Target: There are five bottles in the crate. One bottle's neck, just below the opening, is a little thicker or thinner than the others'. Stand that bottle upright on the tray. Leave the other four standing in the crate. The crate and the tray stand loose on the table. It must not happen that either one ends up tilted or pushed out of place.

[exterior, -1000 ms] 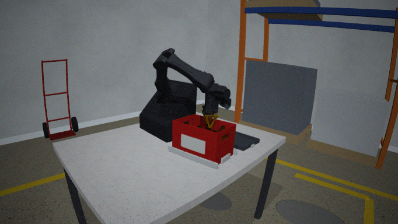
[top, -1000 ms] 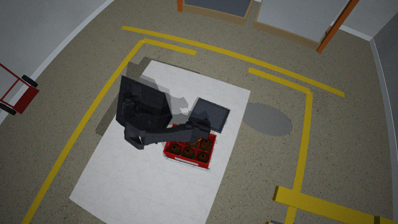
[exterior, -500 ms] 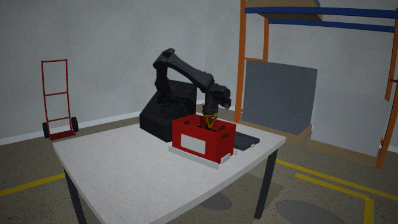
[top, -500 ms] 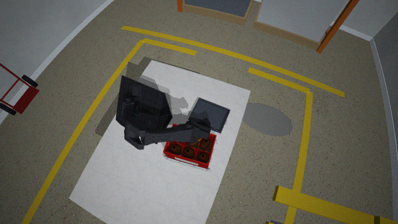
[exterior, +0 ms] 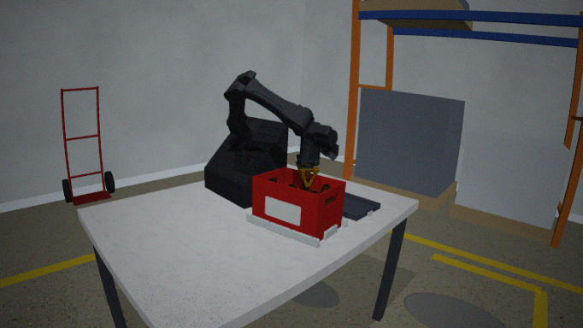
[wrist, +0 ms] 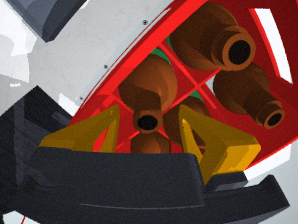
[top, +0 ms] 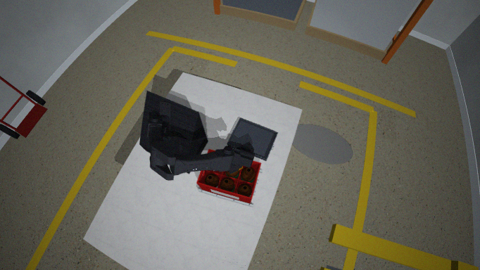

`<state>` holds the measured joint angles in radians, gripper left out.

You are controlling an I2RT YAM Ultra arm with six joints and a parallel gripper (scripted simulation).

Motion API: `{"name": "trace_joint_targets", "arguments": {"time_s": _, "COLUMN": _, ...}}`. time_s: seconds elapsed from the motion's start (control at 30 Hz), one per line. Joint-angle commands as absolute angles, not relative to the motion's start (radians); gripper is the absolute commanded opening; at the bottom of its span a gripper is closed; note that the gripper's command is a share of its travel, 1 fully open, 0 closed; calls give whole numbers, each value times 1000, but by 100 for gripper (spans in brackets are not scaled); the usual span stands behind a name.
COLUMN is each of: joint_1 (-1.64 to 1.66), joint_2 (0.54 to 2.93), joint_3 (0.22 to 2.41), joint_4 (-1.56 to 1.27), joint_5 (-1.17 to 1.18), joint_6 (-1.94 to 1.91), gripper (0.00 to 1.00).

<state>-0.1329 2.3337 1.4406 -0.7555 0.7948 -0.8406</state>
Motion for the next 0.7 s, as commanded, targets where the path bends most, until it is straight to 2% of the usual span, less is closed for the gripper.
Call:
{"name": "trace_joint_targets", "arguments": {"time_s": 0.0, "joint_1": -119, "joint_2": 2349, "joint_3": 1438, "joint_4": -748, "joint_5": 791, "joint_6": -845, "gripper": 61}}
{"name": "trace_joint_targets", "arguments": {"time_s": 0.23, "joint_1": -119, "joint_2": 2349, "joint_3": 1438, "joint_4": -748, "joint_5": 791, "joint_6": -845, "gripper": 61}}
{"name": "trace_joint_targets", "arguments": {"time_s": 0.27, "joint_1": -119, "joint_2": 2349, "joint_3": 1438, "joint_4": -748, "joint_5": 791, "joint_6": -845, "gripper": 0}}
{"name": "trace_joint_targets", "arguments": {"time_s": 0.67, "joint_1": -118, "joint_2": 2340, "joint_3": 1439, "joint_4": -749, "joint_5": 788, "joint_6": -843, "gripper": 0}}
